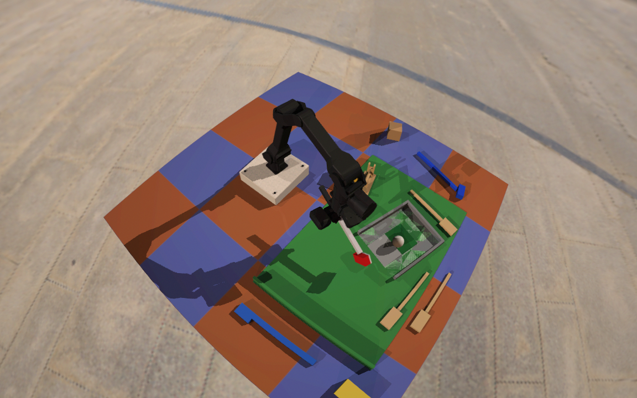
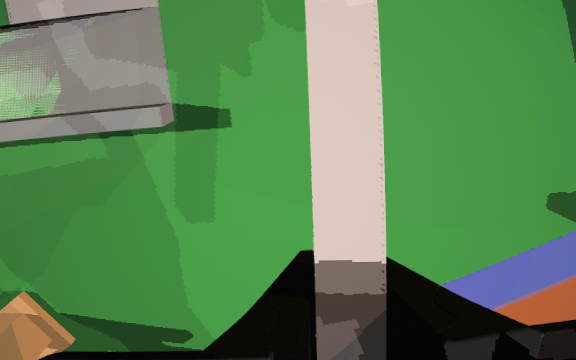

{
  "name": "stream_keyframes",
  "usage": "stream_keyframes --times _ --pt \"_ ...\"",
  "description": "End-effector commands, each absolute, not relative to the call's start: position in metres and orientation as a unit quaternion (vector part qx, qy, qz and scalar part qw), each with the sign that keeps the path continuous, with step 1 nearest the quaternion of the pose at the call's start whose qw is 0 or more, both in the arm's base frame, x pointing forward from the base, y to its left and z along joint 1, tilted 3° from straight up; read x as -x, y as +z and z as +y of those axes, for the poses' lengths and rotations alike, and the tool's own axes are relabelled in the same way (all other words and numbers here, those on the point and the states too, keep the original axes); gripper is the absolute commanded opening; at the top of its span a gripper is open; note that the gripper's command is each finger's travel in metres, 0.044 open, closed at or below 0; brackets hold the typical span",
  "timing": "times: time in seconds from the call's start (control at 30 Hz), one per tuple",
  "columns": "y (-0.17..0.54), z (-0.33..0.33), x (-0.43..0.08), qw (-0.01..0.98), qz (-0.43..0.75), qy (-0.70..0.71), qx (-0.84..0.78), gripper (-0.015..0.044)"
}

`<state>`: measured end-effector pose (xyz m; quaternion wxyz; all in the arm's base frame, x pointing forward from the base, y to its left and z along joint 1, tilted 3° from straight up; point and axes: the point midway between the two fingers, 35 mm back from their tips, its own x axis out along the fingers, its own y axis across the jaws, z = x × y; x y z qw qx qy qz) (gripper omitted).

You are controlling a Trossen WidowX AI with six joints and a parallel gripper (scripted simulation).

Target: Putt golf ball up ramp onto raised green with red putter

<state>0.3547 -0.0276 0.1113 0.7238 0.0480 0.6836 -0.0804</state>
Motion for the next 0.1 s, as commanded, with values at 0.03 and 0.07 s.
stream_keyframes --times 0.03,0.07 --pt "0.1113 -0.0277 -0.3554 0.725 0.683 -0.08 -0.048 0.0" --pt "0.1113 -0.0277 -0.3554 0.725 0.683 -0.08 -0.048 0.0"
